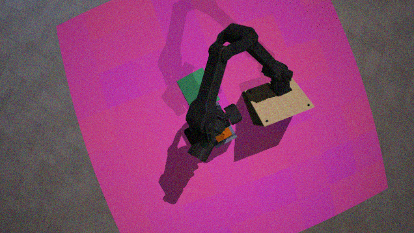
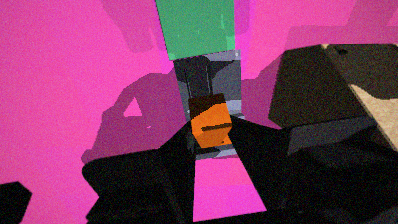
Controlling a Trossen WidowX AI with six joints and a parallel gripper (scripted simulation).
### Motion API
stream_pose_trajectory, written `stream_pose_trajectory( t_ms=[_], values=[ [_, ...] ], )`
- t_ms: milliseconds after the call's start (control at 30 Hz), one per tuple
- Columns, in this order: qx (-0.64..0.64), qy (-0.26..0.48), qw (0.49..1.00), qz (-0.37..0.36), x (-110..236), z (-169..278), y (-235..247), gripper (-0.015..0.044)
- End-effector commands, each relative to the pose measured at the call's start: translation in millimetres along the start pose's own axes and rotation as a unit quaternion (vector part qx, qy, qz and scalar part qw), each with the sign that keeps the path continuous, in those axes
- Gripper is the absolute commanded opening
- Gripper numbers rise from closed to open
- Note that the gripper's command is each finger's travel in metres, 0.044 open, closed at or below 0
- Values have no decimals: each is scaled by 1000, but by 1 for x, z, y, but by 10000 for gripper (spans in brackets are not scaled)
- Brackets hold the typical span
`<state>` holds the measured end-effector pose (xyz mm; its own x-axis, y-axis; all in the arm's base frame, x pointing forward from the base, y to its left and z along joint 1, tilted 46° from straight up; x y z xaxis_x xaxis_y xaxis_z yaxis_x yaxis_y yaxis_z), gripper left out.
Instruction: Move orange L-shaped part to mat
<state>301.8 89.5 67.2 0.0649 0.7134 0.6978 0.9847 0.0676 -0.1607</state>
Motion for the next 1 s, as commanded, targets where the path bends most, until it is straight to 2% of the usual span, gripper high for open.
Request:
stream_pose_trajectory(
  t_ms=[0, 600, 967],
  values=[
    [-4, 4, 1000, -2, 10, 0, 1, 0],
    [-4, 4, 1000, -2, 28, -1, 1, 0],
    [-4, 3, 1000, -2, 25, -45, -6, 0]
  ],
)
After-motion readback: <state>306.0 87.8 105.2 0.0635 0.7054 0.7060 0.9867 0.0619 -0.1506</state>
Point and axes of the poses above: the point midway between the two fingers, 35 mm back from their tips, its own x axis back along the fingers, its own y axis across the jaws, z = x × y, the point moved 7 cm from there along x, back along the fingers, and after that the axes turned 5 degrees about x, right-handed, at the moved point
